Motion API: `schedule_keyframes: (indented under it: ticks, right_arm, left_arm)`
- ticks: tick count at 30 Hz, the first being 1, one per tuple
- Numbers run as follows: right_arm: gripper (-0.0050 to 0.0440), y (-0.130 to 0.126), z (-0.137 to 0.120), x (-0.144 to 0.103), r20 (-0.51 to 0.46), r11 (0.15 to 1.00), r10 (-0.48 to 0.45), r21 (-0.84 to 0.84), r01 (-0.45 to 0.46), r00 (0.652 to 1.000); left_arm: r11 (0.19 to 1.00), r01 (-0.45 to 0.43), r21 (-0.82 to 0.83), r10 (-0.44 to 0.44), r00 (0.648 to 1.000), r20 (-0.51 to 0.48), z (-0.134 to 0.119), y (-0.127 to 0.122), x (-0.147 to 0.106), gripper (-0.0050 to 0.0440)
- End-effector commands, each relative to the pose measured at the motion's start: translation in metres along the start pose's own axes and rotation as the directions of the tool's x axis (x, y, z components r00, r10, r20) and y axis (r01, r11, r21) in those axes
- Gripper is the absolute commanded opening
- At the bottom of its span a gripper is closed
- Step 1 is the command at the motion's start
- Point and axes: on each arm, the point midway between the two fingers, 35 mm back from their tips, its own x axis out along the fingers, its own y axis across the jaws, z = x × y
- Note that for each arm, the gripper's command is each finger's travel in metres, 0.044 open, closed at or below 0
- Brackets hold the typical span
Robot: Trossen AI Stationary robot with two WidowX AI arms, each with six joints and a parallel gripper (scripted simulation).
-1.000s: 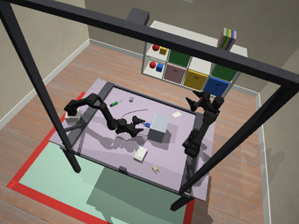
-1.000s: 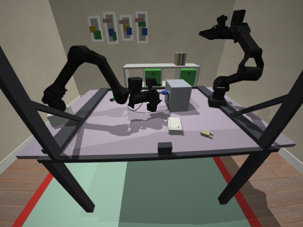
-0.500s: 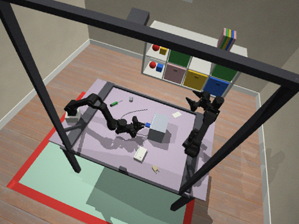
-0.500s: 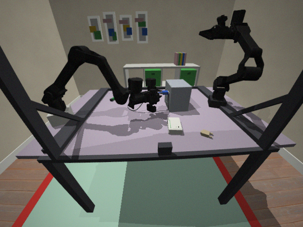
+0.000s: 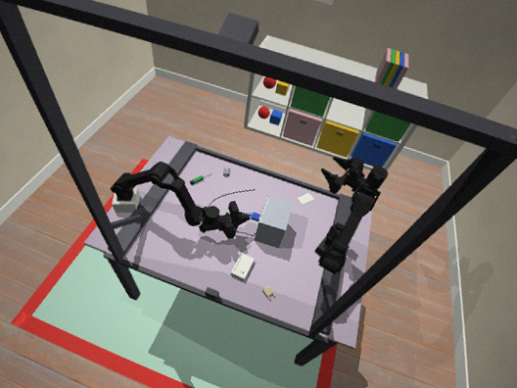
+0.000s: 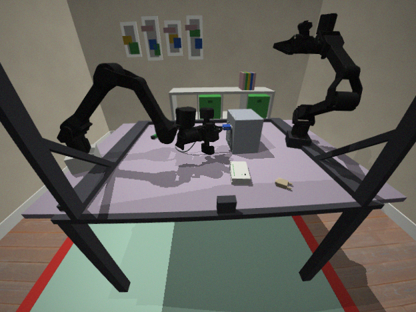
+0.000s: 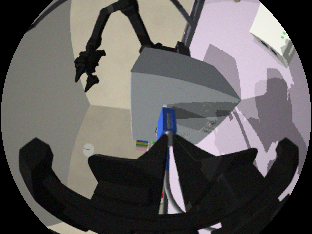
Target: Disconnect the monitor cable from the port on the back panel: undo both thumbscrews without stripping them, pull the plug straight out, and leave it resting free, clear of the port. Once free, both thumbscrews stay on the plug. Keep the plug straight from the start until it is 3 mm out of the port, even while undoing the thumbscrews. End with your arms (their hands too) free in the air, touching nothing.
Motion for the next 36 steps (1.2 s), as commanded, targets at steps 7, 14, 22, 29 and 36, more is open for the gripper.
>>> schedule_keyframes:
  ticks: [7,14,22,29,36]
  right_arm:
    - [0.0440,0.0011,0.0029,-0.0003,0.001,1.000,0.001,-0.006,-0.001,1.000]
    - [0.0440,0.0011,0.0029,-0.0003,0.001,1.000,0.001,-0.006,-0.001,1.000]
    - [0.0440,0.0011,0.0029,-0.0003,0.001,1.000,0.001,-0.006,-0.001,1.000]
    - [0.0440,0.0011,0.0029,-0.0003,0.001,1.000,0.001,-0.006,-0.001,1.000]
    - [0.0440,0.0011,0.0029,-0.0003,0.001,1.000,0.001,-0.006,-0.001,1.000]
  left_arm:
    - [0.997,0.017,-0.071,-0.017,1.000,0.003,0.0029,0.0146,0.0007,0.0000]
    - [0.988,0.065,-0.139,-0.064,0.998,0.008,0.0028,0.0164,0.0008,0.0000]
    - [0.981,0.090,-0.175,-0.089,0.996,0.011,0.0027,0.0173,0.0008,0.0000]
    - [0.965,0.129,-0.230,-0.128,0.992,0.020,0.0024,0.0189,0.0010,0.0000]
    - [0.949,0.159,-0.271,-0.157,0.987,0.027,0.0022,0.0200,0.0012,0.0000]
